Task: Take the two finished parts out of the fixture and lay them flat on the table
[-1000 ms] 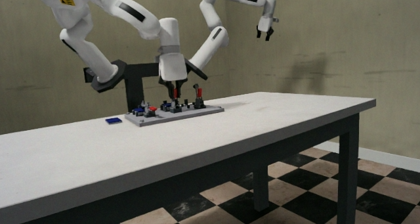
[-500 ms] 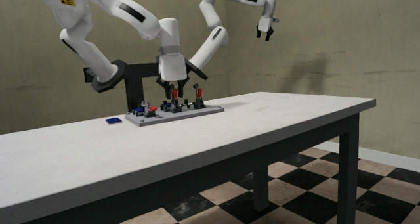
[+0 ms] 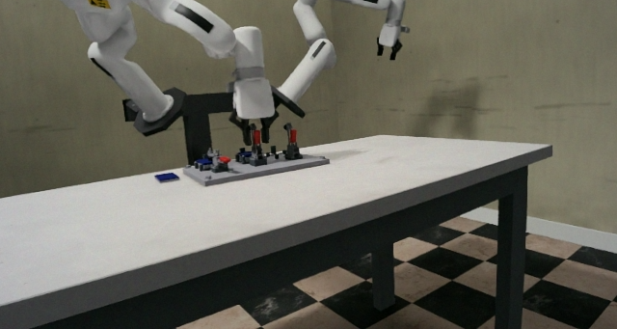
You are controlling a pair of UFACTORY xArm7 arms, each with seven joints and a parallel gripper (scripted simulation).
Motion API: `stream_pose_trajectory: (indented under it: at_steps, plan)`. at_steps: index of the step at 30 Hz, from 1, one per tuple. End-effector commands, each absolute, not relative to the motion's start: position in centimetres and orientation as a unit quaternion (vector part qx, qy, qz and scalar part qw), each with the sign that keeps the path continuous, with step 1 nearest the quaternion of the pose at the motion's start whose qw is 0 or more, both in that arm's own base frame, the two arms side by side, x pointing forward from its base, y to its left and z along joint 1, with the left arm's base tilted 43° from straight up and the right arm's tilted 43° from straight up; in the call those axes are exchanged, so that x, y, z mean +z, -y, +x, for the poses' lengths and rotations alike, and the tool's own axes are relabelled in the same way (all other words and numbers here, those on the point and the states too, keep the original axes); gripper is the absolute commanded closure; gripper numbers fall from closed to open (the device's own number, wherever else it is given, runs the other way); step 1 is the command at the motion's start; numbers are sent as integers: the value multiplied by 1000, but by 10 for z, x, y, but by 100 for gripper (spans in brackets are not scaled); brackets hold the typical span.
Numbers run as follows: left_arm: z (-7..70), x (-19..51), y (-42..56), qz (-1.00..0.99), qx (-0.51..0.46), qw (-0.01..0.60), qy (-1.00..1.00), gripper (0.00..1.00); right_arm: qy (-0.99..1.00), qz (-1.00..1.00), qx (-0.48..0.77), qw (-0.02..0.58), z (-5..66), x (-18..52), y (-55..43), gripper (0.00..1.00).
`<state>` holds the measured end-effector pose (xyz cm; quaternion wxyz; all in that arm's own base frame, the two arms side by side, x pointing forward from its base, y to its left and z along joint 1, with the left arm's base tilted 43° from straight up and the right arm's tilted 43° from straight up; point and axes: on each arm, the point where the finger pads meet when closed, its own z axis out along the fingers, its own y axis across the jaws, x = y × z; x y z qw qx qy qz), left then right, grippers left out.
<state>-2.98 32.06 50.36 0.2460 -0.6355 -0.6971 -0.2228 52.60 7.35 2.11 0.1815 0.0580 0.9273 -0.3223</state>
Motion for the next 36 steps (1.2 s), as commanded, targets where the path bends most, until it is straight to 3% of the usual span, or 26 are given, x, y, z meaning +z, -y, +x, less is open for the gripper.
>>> stream_pose_trajectory:
  at_steps: [1,36]
  plan:
    - [-30,505,-320,-635,-225,247,697,0,-928,57,-320,183,527,23,-77,52]
    - [-30,505,-320,-635,-225,247,697,0,-928,57,-320,184,512,59,-108,52]
